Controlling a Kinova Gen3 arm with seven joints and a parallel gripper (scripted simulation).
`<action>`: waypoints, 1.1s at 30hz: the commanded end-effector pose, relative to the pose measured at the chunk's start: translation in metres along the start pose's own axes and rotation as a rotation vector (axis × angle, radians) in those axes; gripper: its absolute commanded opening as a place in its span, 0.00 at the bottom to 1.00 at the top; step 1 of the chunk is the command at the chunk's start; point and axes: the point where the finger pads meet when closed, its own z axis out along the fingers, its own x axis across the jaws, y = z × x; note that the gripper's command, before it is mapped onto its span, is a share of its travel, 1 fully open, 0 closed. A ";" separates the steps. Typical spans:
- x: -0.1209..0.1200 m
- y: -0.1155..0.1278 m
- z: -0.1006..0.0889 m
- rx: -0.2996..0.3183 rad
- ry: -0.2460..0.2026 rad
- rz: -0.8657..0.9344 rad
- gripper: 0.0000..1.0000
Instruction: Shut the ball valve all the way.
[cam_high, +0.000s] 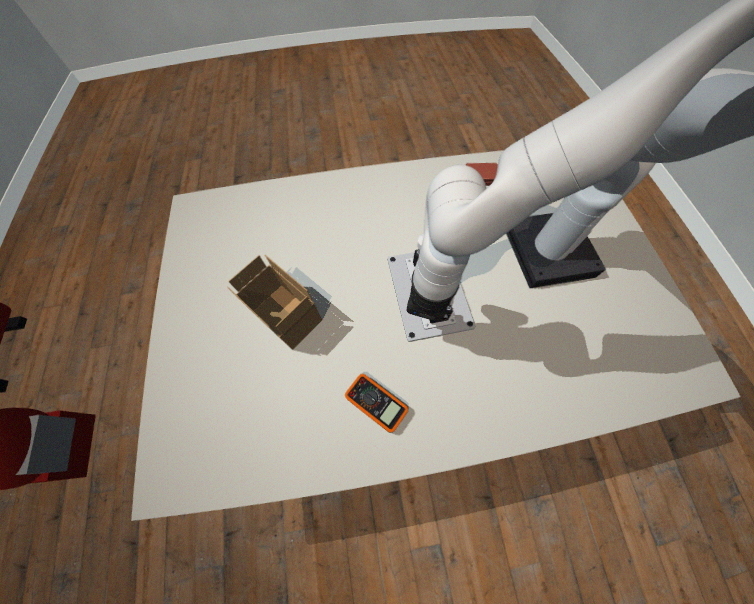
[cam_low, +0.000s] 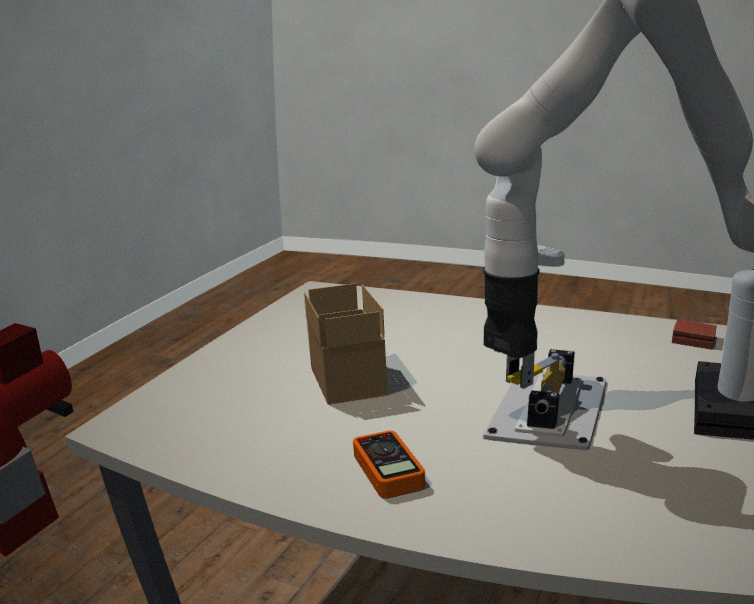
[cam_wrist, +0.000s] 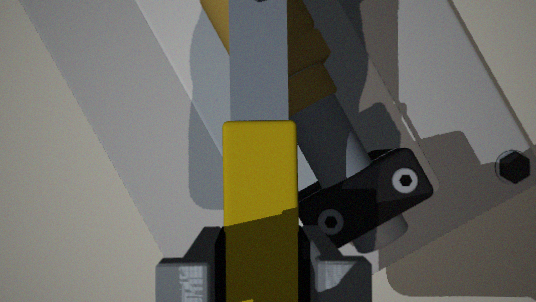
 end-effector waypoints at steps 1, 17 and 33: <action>-0.002 0.000 -0.001 -0.001 -0.002 0.011 0.00; -0.009 0.000 -0.001 -0.001 -0.002 0.094 0.00; -0.017 -0.001 -0.001 -0.001 -0.002 0.186 0.00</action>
